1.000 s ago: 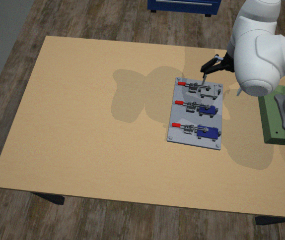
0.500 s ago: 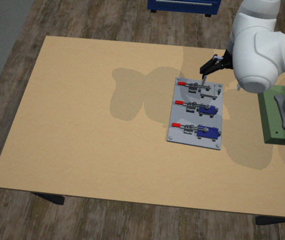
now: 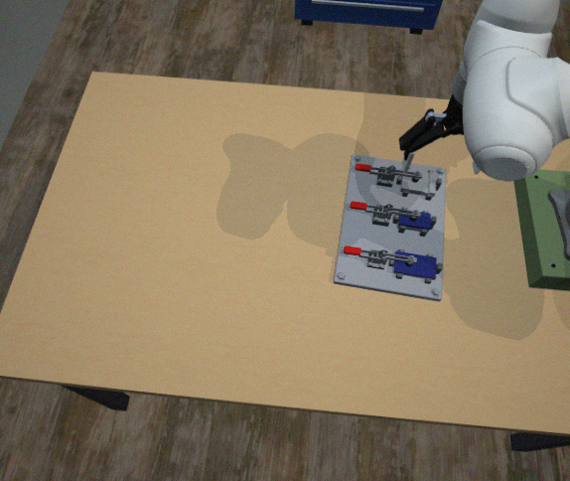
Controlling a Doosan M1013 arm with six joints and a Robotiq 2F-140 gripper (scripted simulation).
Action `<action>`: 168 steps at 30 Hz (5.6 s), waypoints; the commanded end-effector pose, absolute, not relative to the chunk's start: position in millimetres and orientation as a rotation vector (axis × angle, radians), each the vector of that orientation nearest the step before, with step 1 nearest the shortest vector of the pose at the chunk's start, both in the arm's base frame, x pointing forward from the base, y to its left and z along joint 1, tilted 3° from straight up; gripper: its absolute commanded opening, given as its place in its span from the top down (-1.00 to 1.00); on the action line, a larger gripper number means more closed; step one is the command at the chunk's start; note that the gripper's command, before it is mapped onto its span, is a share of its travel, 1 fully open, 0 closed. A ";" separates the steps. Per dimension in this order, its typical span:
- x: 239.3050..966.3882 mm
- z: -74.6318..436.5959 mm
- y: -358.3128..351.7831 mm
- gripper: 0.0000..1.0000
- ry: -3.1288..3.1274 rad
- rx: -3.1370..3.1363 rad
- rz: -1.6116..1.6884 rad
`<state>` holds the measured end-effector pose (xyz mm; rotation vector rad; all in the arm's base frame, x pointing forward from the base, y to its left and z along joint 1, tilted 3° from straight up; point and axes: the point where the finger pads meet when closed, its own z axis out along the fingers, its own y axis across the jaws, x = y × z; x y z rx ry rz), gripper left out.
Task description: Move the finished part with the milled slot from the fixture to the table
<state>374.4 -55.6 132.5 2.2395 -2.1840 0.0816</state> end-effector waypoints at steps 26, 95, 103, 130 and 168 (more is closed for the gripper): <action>374.8 140.4 -67.7 -1.00 -1.871 2.506 0.071; 375.2 159.4 -103.1 -1.00 -0.715 3.029 0.057; 375.0 162.0 -107.9 -1.00 -0.547 3.062 0.054; 374.3 167.0 -117.1 1.00 -0.222 3.100 0.049; 374.0 166.8 -117.0 1.00 -0.223 3.099 0.049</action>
